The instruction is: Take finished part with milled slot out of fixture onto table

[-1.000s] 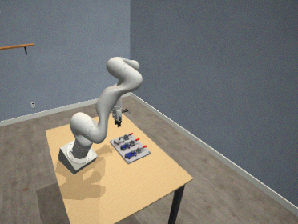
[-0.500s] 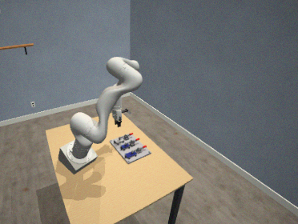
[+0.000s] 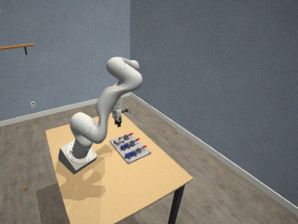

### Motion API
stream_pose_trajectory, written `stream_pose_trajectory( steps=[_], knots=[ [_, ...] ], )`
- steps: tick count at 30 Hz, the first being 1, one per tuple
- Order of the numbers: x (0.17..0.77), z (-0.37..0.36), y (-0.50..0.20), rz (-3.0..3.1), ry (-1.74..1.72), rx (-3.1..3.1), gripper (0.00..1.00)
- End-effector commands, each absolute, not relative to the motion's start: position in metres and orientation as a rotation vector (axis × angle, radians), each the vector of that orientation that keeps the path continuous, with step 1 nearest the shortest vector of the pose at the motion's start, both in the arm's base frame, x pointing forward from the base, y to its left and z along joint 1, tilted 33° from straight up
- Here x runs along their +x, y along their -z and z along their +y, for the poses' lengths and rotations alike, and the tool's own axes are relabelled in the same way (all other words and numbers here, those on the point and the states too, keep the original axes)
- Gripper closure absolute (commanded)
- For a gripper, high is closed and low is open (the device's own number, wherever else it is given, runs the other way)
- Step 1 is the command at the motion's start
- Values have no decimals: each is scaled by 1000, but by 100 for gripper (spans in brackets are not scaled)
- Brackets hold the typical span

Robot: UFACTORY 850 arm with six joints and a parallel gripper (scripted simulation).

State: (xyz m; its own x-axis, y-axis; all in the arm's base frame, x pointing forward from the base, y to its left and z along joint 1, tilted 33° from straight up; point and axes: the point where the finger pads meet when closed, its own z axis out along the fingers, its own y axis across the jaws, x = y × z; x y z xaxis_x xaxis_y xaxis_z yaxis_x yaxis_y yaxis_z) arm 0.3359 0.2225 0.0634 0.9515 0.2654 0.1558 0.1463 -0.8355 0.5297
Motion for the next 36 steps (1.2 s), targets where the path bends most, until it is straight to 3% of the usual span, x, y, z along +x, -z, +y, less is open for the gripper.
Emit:
stream_pose_trajectory(
  steps=[1,18,36],
  knots=[
    [336,223,-64,292,-304,2571,53],
    [337,222,-62,292,-304,2571,53],
    [352,195,-15,292,-304,2571,53]
  ],
)
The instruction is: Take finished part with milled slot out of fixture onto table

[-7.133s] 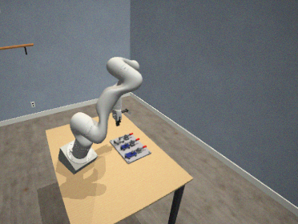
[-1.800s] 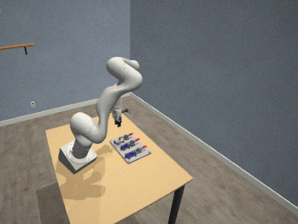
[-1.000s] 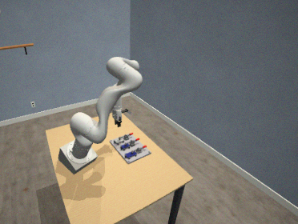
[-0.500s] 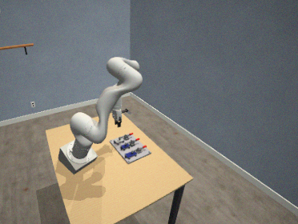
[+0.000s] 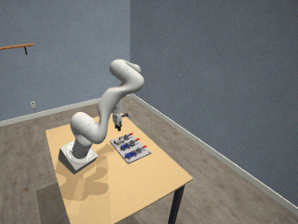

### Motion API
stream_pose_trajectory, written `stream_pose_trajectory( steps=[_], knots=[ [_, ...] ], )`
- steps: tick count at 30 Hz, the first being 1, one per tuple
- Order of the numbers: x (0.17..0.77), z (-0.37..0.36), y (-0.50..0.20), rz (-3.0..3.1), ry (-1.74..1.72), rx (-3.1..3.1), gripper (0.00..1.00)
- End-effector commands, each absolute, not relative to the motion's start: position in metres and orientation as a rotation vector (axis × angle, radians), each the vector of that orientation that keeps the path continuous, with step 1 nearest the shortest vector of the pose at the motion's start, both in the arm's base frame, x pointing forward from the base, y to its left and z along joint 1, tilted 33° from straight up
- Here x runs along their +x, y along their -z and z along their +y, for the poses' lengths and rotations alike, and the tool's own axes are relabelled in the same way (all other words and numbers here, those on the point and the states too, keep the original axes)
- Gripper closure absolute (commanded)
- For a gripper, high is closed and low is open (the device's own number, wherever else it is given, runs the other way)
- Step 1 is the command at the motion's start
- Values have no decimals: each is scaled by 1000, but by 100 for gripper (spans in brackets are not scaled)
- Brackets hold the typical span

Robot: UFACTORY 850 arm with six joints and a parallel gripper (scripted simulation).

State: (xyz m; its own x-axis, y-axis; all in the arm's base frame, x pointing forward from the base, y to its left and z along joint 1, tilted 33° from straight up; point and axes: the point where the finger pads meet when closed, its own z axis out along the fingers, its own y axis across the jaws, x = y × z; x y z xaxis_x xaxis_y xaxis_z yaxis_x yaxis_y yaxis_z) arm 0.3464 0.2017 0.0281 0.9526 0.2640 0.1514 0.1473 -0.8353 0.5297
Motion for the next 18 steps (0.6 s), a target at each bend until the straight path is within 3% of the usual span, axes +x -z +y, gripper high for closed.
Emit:
stream_pose_trajectory(
  steps=[1,18],
  knots=[
    [352,195,-14,292,-304,2571,53],
    [378,202,-18,292,-304,2571,53]
  ],
)
